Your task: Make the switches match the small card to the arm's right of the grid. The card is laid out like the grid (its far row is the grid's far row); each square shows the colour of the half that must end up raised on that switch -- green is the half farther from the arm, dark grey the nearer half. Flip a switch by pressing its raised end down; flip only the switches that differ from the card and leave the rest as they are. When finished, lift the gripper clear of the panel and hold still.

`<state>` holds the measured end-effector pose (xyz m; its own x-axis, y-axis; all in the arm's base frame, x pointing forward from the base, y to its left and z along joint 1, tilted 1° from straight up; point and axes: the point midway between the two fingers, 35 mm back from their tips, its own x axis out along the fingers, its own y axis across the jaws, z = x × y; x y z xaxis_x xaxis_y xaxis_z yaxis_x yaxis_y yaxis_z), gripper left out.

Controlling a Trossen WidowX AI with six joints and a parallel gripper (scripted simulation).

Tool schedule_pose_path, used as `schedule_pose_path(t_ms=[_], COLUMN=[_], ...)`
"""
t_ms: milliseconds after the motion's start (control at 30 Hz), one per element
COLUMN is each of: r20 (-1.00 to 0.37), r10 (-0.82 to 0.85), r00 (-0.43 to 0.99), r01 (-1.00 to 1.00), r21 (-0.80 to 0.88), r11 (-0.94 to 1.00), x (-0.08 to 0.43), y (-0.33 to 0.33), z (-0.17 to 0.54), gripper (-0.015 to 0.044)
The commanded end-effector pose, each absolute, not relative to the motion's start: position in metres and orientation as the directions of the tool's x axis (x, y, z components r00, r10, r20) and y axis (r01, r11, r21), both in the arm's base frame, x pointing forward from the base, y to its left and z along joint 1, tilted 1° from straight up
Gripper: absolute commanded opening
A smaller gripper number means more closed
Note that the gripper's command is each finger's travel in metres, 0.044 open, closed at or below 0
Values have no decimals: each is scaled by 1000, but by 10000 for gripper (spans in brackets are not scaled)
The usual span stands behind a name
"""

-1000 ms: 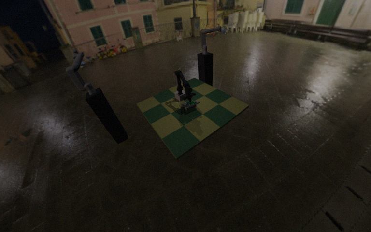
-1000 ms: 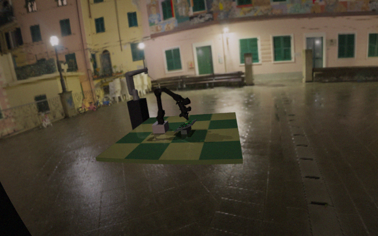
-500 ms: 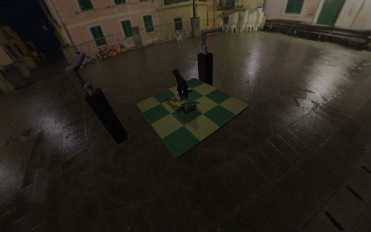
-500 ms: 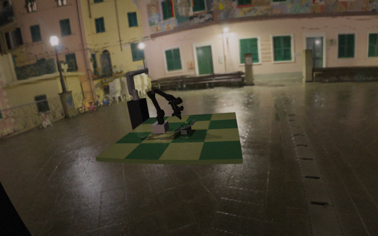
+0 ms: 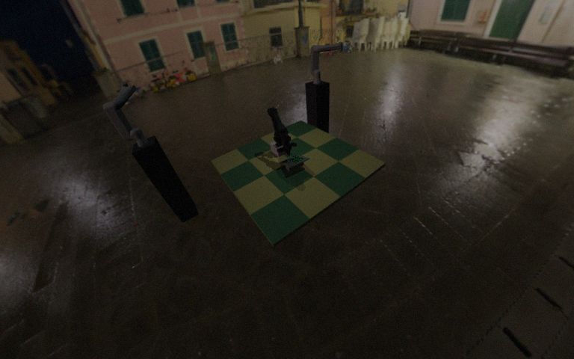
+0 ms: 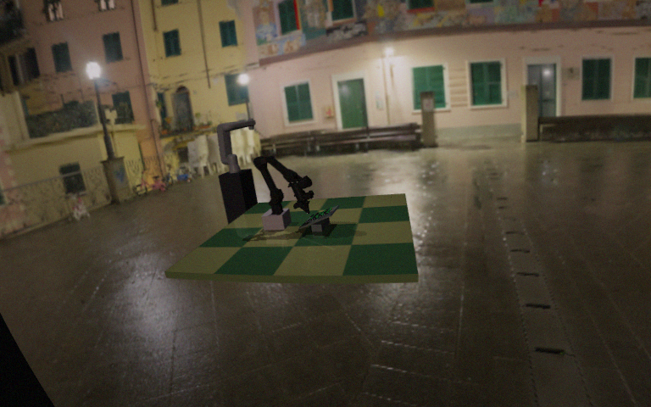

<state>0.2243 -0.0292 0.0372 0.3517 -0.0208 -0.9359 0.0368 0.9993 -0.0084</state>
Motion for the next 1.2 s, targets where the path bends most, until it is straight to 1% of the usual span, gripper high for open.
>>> schedule_pose_path(t_ms=[0,567,1167], r20=[-935,-935,-935], r10=[-20,-20,-20], r00=[354,355,355], r01=[36,36,36], r21=[-8,-8,-8], r11=[999,999,999], x=[226,235,235], y=[-29,-30,-30], z=[33,11,10], gripper=[0,0,0])
